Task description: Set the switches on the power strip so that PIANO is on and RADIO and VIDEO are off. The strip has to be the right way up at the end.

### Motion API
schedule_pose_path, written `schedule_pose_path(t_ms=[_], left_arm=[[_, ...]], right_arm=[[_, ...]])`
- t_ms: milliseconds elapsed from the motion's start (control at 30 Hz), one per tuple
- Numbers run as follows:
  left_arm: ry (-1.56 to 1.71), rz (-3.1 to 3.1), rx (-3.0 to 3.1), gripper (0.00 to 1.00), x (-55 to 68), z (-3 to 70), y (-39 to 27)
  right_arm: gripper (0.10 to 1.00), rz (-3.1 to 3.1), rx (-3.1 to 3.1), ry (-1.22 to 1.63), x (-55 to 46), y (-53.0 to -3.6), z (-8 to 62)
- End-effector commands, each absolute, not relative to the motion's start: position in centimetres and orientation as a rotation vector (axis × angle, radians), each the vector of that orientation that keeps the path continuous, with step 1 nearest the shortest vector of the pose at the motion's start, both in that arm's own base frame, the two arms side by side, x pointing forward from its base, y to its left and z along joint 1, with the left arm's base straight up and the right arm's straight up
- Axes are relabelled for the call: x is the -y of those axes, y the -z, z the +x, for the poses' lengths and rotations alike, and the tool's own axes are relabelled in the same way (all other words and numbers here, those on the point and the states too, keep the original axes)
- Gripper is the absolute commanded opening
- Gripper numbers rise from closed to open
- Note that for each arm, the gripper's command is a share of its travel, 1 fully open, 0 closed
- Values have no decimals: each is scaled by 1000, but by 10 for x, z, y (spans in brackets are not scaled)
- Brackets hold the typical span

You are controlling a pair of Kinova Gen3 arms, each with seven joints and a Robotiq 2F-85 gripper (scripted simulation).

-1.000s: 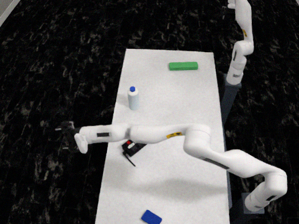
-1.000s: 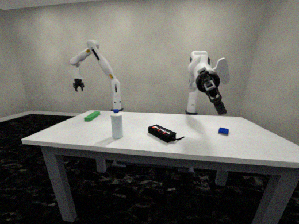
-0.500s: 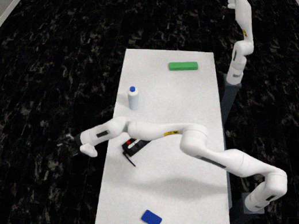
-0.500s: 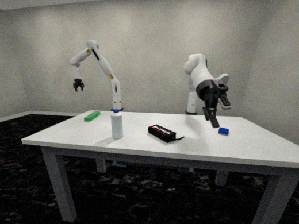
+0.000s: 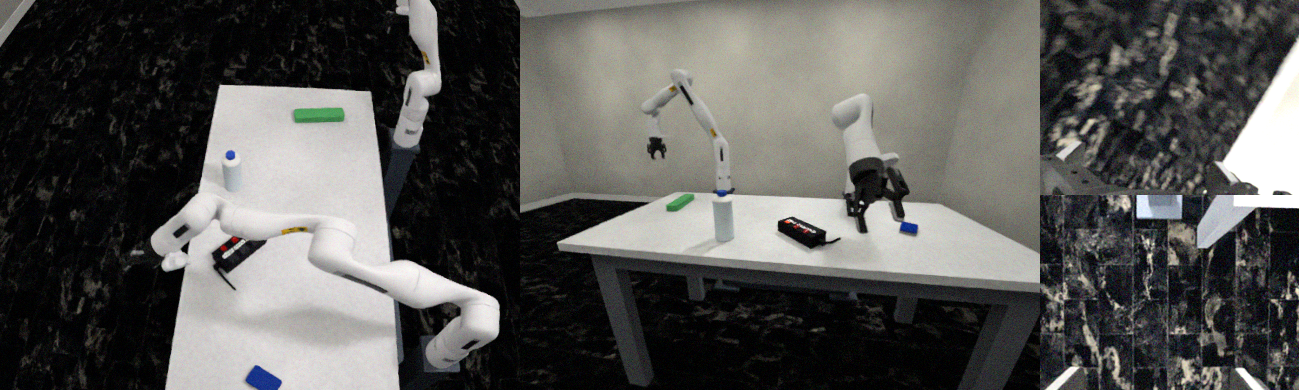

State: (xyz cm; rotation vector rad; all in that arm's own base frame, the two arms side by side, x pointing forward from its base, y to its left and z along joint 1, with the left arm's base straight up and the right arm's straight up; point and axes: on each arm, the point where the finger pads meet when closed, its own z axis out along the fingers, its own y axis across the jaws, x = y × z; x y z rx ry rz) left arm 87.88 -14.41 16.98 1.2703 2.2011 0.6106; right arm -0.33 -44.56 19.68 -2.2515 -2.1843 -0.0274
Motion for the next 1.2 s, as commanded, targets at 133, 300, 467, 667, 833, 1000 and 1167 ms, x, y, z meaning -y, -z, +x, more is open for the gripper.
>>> schedule_pose_path(t_ms=[133,300,467,667,833,1000,1167], left_arm=[[-448,1148,-2374,1000,168,854,-148],[-251,977,-2554,1000,196,820,-128],[-76,845,-2699,1000,226,785,-116],[46,759,-2795,1000,248,759,-111],[172,677,-2893,1000,271,729,-108],[269,619,-2969,1000,289,705,-109],[338,580,-3025,1000,302,686,-111]], right_arm=[[1000,-2242,2201,0,450,-200,-8],[1000,-2242,2201,0,450,-200,-8],[1000,-2242,2201,0,450,-200,-8],[1000,-2242,2201,0,450,-200,-8],[1000,-2242,2201,0,450,-200,-8],[1000,-2242,2201,0,450,-200,-8],[1000,-2242,2201,0,450,-200,-8]])
